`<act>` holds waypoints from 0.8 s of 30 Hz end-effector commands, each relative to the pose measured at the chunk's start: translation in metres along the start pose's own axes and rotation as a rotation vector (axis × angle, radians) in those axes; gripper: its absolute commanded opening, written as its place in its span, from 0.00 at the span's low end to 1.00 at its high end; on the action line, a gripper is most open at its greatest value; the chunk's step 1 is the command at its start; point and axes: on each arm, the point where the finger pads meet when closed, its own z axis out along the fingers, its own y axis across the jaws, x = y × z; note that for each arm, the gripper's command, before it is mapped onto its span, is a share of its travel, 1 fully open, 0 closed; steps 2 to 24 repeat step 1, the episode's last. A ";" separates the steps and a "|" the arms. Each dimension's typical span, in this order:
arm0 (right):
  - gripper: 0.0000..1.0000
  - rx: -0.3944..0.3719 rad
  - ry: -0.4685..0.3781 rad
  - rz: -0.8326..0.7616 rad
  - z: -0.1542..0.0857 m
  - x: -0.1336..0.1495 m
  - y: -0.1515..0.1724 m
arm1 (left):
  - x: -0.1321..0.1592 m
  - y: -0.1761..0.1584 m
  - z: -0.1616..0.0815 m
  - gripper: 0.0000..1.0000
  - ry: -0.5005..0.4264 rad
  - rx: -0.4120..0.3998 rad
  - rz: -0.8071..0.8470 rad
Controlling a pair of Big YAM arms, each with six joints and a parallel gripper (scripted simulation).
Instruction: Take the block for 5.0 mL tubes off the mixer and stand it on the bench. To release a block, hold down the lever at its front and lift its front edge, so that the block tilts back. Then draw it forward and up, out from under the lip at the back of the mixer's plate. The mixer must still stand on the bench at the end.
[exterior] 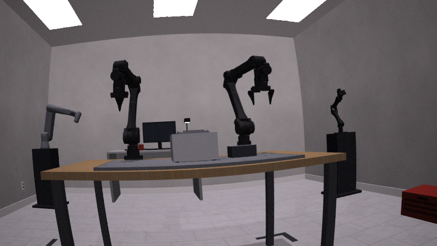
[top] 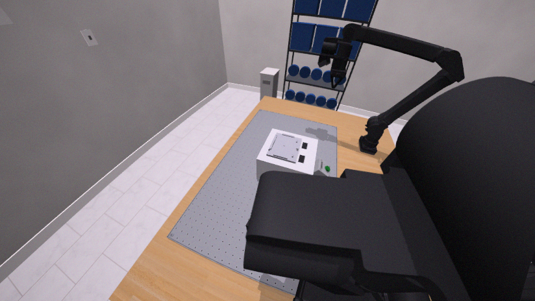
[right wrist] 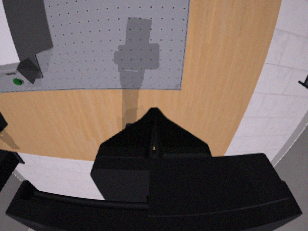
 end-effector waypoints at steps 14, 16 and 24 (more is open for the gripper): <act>0.00 0.011 -0.060 -0.007 -0.030 -0.013 0.000 | -0.014 0.000 -0.017 1.00 -0.037 -0.013 -0.022; 0.00 0.011 -0.060 -0.007 -0.030 -0.013 0.000 | -0.014 0.000 -0.017 1.00 -0.037 -0.013 -0.022; 0.00 0.011 -0.060 -0.007 -0.030 -0.013 0.000 | -0.014 0.000 -0.017 1.00 -0.037 -0.013 -0.022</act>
